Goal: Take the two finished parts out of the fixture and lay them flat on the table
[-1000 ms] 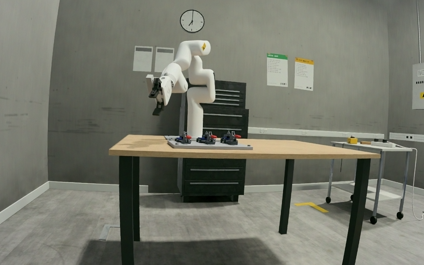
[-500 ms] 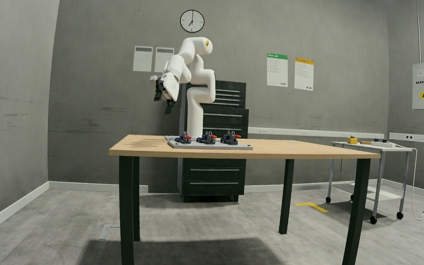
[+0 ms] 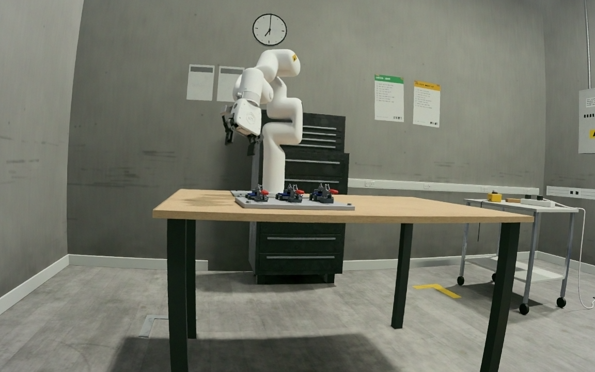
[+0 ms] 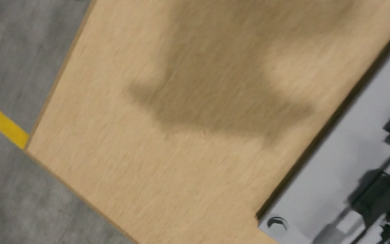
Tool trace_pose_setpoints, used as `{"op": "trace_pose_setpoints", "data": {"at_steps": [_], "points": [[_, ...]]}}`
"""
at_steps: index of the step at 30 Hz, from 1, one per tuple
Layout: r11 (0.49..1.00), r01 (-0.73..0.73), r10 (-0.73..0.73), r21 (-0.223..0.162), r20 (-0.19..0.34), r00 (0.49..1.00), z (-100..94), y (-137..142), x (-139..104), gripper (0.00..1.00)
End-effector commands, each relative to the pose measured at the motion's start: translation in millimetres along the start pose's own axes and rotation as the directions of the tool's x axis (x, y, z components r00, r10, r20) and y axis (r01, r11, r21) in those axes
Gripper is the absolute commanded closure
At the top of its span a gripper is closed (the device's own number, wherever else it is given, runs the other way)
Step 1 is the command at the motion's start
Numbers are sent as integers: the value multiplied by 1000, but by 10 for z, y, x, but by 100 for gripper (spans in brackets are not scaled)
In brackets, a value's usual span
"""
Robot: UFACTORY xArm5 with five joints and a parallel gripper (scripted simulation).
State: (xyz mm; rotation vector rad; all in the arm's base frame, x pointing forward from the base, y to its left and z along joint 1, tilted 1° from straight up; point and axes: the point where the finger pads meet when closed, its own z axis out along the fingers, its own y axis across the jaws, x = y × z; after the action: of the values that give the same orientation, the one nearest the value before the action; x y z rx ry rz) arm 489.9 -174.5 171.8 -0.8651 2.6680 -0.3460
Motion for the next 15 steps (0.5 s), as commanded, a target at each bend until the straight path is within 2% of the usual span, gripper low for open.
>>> {"op": "trace_pose_setpoints", "data": {"at_steps": [1,2,3,5,6,8,10,12,14,15], "points": [[985,-151,145,-87,-73,987,-180,229,46,0],[985,-151,145,-87,-73,987,-180,229,46,0],[973,-204,193,-109,-104,976,-247,322,74,0],[973,-204,193,-109,-104,976,-247,322,74,0],[959,-254,237,-126,-134,962,-312,410,102,0],[959,-254,237,-126,-134,962,-312,410,102,0],[928,-341,311,-149,-193,931,-437,568,158,0],[928,-341,311,-149,-193,931,-437,568,158,0],[898,-411,367,-160,-245,897,-547,700,210,0],[898,-411,367,-160,-245,897,-547,700,210,0]]}}
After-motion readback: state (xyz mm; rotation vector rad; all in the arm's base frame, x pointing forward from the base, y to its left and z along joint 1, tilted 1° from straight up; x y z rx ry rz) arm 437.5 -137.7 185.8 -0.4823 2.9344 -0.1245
